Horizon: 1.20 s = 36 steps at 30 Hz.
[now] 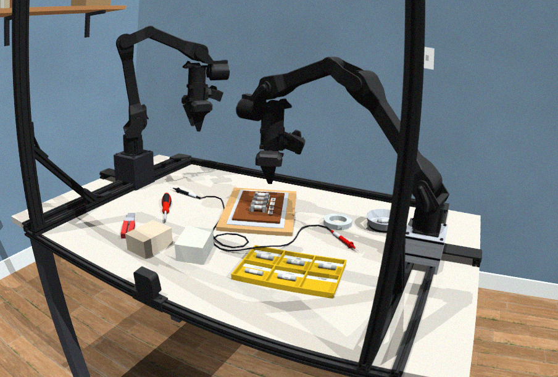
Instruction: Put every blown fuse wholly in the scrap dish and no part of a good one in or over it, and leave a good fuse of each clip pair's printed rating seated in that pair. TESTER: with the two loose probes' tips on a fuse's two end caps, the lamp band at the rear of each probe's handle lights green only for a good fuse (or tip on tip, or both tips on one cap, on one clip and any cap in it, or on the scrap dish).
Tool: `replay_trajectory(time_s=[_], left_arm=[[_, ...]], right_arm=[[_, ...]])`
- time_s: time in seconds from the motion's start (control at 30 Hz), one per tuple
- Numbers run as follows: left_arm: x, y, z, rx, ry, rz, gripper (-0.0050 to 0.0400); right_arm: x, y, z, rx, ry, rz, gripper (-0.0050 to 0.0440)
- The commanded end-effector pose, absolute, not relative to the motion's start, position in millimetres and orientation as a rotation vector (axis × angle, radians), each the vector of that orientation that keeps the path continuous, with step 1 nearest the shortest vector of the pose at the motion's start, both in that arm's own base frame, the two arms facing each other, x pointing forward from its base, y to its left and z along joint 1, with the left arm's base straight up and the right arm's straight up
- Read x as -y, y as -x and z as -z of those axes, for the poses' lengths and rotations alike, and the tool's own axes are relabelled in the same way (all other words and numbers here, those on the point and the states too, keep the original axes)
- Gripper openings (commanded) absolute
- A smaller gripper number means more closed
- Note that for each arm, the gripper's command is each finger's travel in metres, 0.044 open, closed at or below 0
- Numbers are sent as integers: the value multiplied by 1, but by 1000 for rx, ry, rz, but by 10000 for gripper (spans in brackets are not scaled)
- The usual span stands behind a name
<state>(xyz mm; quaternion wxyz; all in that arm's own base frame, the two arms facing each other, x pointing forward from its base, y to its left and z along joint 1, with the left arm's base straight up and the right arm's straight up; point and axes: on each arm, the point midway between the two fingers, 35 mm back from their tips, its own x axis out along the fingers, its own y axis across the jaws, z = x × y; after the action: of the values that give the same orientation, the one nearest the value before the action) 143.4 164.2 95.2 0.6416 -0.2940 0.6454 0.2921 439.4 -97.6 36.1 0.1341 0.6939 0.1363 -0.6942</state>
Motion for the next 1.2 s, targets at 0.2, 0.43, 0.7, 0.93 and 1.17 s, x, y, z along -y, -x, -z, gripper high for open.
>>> replay_trajectory(time_s=[0.2, 0.43, 0.7, 0.93, 1.17], left_arm=[[-168, -146, -101, -1450, 661, -672, 400], [-168, -146, -101, -1450, 661, -672, 400], [-168, -146, -101, -1450, 661, -672, 400], [-168, -146, -101, -1450, 661, -672, 400], [-168, -146, -101, -1450, 661, -672, 400]], right_arm=[[99, -443, -48, -382, -2033, 1978, 400], [104, -422, -56, -485, -1963, 1899, 400], [110, -396, -61, -616, -1858, 1803, 400], [114, -380, -65, -694, -1790, 1742, 400], [119, -358, -69, -796, -1693, 1653, 400]])
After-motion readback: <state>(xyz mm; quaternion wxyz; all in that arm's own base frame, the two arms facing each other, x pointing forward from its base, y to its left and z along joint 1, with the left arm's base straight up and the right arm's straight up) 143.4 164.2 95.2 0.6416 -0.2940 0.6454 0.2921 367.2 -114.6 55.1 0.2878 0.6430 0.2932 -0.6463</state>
